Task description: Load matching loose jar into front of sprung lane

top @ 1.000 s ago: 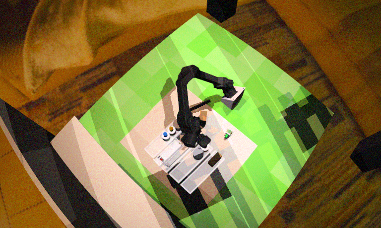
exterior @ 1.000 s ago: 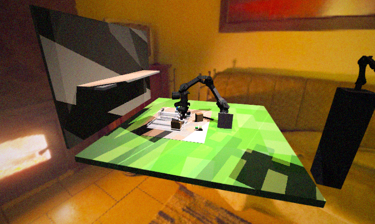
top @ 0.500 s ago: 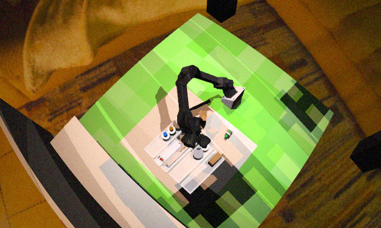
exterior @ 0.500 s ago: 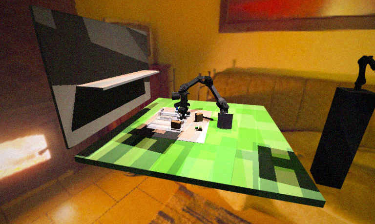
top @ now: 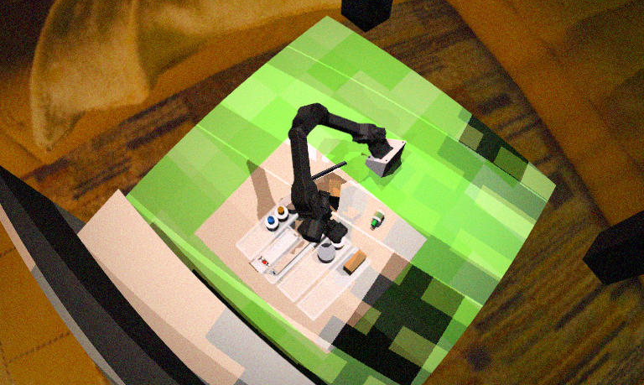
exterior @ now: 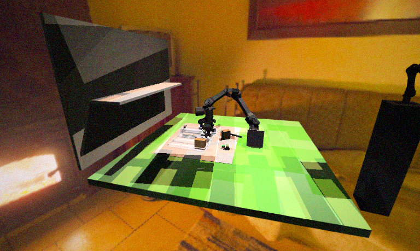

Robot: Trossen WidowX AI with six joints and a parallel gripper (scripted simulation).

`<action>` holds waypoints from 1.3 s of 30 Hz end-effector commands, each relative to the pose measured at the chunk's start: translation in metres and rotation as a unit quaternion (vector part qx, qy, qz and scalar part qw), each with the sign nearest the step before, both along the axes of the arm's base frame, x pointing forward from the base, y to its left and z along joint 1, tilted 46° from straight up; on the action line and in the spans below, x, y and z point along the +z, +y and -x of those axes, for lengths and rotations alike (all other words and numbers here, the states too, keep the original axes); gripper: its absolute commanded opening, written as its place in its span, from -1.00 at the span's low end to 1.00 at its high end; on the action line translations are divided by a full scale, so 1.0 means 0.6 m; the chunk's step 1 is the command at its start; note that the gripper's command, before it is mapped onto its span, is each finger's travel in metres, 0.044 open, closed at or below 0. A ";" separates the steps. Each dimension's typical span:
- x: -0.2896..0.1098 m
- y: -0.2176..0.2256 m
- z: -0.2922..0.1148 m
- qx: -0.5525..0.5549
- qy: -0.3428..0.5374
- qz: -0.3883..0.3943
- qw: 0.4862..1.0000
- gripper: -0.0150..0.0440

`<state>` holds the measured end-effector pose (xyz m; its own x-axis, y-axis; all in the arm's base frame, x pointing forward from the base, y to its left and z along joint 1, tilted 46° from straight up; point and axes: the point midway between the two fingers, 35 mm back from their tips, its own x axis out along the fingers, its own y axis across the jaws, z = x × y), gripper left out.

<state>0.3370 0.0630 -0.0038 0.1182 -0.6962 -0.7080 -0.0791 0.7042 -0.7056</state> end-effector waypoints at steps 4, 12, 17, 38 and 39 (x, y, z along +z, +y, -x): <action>-0.001 -0.005 -0.006 0.002 -0.008 0.005 1.000 -0.49; -0.003 -0.008 -0.006 0.002 -0.008 0.005 1.000 -0.49; -0.005 -0.009 -0.006 0.002 -0.008 0.005 1.000 -0.49; -0.011 -0.016 -0.005 0.002 -0.008 0.005 1.000 -0.49; -0.011 -0.017 -0.005 0.002 -0.008 0.005 1.000 -0.49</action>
